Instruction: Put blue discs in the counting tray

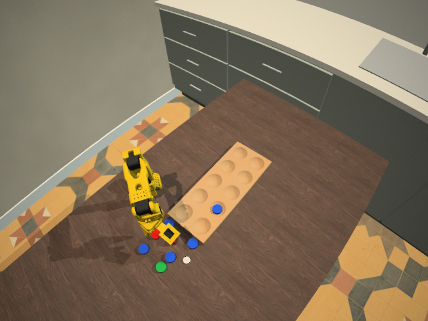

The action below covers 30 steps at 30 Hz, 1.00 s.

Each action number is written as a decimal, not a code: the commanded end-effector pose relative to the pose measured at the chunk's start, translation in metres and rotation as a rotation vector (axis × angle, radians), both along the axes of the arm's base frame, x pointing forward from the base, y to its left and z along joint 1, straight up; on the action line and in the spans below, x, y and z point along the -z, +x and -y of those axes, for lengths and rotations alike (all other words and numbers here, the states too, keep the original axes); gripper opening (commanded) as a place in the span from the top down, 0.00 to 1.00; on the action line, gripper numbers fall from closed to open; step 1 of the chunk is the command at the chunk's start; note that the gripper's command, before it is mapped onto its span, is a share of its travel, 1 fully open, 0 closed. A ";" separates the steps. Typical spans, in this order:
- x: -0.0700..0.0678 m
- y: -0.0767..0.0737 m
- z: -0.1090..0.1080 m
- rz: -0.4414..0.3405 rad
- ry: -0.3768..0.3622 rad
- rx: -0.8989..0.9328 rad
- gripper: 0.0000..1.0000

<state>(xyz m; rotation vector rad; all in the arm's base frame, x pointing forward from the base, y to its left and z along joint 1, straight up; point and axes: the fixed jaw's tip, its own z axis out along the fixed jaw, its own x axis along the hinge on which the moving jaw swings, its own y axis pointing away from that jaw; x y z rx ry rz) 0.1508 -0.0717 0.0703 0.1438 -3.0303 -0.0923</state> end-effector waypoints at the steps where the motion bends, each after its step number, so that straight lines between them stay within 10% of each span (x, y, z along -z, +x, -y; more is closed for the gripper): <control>1: -0.009 0.008 0.002 0.050 -0.040 0.139 0.73; 30: -0.011 0.018 0.003 0.044 -0.090 0.738 0.73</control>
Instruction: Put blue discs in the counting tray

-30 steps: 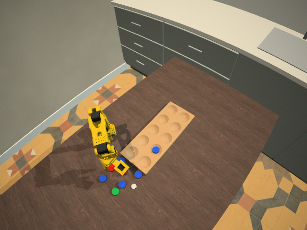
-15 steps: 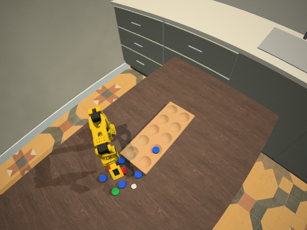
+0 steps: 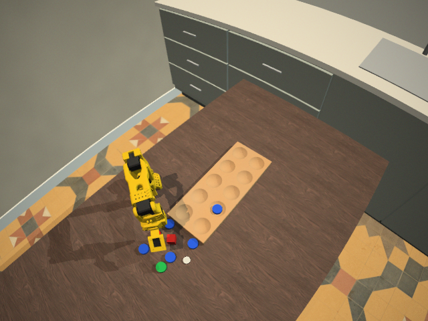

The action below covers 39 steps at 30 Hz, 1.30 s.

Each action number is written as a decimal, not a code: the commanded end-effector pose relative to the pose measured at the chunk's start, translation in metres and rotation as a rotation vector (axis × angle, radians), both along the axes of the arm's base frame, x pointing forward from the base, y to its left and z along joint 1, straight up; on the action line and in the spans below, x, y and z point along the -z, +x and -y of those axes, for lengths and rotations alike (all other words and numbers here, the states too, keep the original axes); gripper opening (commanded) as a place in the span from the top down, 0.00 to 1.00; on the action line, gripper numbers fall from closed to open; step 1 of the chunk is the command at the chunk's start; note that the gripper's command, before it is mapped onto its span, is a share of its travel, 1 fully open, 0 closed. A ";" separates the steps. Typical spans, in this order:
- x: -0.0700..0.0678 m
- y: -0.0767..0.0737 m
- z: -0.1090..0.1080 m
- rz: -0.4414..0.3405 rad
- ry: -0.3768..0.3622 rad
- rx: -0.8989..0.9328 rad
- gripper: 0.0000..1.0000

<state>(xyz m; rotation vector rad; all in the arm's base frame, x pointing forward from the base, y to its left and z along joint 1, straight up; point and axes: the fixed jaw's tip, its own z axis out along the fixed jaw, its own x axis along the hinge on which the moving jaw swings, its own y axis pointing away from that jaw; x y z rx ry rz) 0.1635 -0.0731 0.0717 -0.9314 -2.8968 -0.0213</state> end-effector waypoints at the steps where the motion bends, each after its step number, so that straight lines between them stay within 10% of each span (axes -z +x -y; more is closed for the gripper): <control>1: -0.009 0.006 0.002 0.054 -0.028 0.033 0.73; 39: 0.015 0.001 -0.001 -0.002 -0.008 0.086 0.73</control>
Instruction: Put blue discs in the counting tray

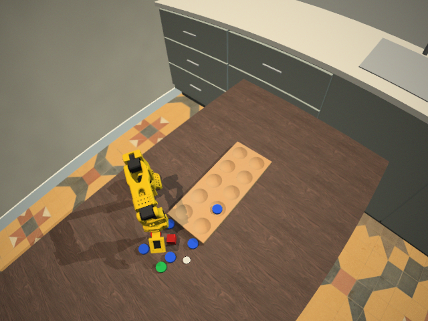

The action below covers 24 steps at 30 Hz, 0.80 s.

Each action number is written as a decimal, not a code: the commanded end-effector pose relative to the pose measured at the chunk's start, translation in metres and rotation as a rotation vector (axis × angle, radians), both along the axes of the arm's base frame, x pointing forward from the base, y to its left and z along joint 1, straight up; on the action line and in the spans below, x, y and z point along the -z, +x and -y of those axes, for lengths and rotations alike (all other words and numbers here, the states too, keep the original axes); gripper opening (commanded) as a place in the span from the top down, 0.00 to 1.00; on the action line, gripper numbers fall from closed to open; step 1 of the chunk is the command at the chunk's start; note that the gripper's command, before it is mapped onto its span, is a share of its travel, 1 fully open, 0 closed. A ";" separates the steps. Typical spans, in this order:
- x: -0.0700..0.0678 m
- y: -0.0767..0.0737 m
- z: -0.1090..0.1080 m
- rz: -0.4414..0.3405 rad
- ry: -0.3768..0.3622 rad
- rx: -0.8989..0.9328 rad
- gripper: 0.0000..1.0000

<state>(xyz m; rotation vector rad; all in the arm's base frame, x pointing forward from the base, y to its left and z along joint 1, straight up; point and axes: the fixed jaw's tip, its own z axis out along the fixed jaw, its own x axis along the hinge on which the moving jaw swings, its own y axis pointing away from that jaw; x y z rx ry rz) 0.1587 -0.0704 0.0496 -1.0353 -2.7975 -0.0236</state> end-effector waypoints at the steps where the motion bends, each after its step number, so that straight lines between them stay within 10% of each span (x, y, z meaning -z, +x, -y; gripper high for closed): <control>1: -0.007 0.006 0.002 0.055 -0.027 0.000 0.73; 24: 0.006 0.008 0.003 0.055 -0.027 0.000 0.73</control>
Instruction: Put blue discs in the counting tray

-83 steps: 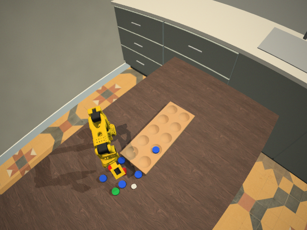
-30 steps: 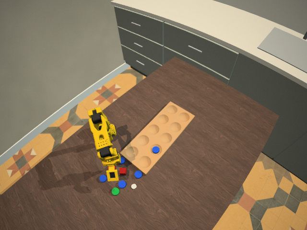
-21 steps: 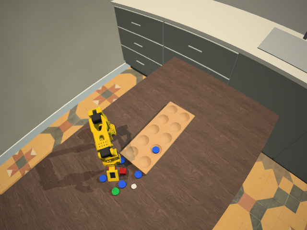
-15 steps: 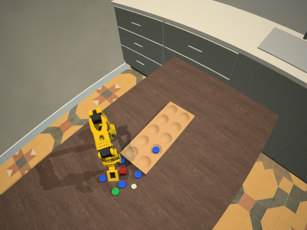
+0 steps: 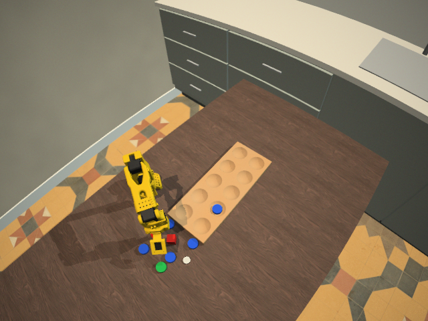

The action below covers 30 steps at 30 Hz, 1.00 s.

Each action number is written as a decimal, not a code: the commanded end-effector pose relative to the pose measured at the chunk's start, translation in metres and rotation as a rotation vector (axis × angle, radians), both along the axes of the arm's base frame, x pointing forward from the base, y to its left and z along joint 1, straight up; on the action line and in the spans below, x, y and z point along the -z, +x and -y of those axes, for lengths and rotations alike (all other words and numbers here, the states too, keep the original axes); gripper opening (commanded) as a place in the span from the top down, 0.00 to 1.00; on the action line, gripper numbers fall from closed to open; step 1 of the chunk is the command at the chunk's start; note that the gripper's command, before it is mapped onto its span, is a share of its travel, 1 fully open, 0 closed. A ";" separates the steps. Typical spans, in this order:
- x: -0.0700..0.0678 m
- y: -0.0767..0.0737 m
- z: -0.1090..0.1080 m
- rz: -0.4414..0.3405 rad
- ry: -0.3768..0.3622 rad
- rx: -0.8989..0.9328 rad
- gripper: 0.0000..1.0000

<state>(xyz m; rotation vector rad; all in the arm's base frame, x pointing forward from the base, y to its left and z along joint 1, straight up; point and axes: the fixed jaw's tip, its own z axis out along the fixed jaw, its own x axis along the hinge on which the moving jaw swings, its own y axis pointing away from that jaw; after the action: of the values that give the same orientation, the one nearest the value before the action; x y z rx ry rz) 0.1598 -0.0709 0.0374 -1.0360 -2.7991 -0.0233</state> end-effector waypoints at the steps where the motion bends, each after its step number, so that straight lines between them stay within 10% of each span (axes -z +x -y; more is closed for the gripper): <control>1: -0.006 0.007 0.003 0.053 -0.026 0.000 0.73; 30: -0.006 0.007 0.003 0.053 -0.026 0.000 0.96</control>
<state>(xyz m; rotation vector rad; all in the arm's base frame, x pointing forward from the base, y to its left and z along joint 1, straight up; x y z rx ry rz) 0.1599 -0.0710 0.0357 -1.0362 -2.7997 -0.0232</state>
